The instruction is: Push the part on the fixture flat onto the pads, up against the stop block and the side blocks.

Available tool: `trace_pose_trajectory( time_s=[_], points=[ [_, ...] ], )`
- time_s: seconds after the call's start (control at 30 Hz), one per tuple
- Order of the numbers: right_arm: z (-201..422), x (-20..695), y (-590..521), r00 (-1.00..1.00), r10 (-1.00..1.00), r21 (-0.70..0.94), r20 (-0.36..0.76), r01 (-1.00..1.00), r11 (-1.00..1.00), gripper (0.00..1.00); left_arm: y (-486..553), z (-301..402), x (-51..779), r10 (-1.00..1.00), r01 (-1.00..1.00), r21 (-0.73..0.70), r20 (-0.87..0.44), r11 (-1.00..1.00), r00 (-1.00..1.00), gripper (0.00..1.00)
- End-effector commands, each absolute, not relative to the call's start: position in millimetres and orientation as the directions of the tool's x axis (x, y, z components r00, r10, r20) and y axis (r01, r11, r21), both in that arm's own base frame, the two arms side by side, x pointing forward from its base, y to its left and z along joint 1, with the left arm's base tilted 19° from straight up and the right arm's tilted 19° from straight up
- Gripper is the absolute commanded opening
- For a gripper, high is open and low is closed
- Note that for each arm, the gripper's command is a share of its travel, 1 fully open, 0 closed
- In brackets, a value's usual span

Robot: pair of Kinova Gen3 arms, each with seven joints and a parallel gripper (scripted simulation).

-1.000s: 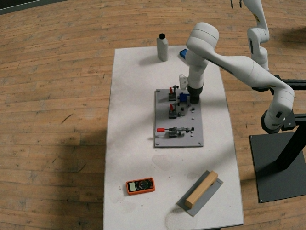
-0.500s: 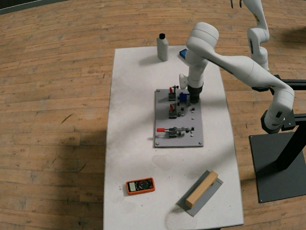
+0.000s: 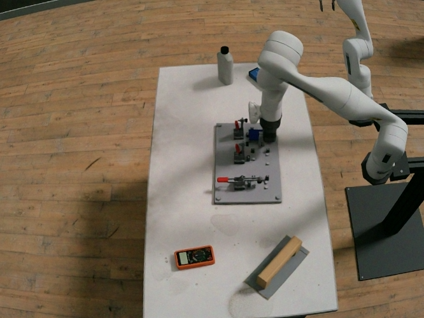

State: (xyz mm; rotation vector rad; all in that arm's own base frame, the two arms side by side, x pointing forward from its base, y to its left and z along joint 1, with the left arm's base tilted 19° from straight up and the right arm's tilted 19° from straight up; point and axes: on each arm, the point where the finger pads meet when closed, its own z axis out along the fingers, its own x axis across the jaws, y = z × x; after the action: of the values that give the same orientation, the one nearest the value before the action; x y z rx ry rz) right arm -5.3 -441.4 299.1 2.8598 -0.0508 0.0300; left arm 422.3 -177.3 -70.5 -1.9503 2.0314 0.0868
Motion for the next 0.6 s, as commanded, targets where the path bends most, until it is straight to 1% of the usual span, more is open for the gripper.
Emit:
trace_pose_trajectory(
  time_s=[0.0,0.57],
  points=[
    [299.9,-5.5,-441.7,0.999,-0.032,0.279,0.026,-0.038,-0.96,1.0,-180.9,-71.1,421.3,-0.962,-0.983,-0.174,-0.274,0.065,-0.015,0.0],
    [299.9,-5.5,-441.7,0.999,-0.032,0.279,0.026,-0.038,-0.96,1.0,-183.1,-72.1,420.4,-0.961,-0.983,-0.173,-0.274,0.065,-0.016,0.0]
  ],
)
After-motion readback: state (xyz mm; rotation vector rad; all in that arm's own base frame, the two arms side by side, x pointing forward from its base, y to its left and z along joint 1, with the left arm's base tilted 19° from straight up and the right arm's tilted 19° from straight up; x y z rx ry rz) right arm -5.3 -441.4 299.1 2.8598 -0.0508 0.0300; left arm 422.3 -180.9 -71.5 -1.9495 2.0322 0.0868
